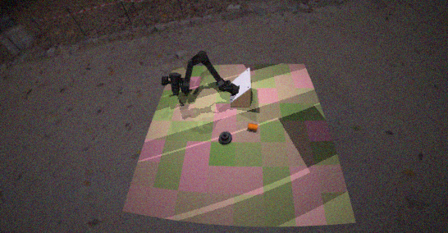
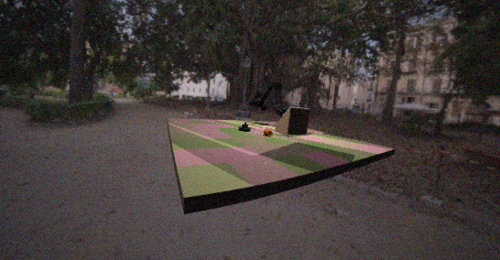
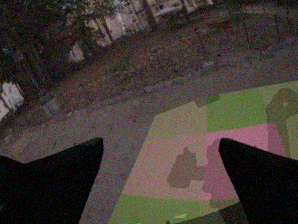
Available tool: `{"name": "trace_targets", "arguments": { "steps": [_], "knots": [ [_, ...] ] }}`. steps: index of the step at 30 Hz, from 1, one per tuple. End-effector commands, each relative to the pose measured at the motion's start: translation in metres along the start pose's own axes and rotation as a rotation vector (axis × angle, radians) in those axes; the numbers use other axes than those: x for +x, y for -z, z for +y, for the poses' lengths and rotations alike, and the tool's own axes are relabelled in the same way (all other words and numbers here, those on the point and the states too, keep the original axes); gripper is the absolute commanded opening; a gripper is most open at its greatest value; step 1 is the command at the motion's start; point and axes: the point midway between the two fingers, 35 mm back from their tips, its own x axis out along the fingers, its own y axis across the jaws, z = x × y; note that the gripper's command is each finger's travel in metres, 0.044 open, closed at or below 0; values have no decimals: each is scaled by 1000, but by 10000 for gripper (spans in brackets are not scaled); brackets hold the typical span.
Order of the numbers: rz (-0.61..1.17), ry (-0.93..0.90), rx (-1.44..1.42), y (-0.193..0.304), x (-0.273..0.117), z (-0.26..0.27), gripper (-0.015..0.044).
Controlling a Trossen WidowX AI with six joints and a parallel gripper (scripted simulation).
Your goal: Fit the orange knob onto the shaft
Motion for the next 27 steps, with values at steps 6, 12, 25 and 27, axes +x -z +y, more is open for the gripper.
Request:
{"name": "trace_targets", "arguments": {
  "steps": [6,12,25,27],
  "knots": [
    [246,-216,-228,83,-54,38,440],
    [480,-511,-526,147,-140,60,440],
    [855,-1126,-1089,210,-368,19,440],
    [896,-1236,-1167,208,-403,4,440]
  ]
}}
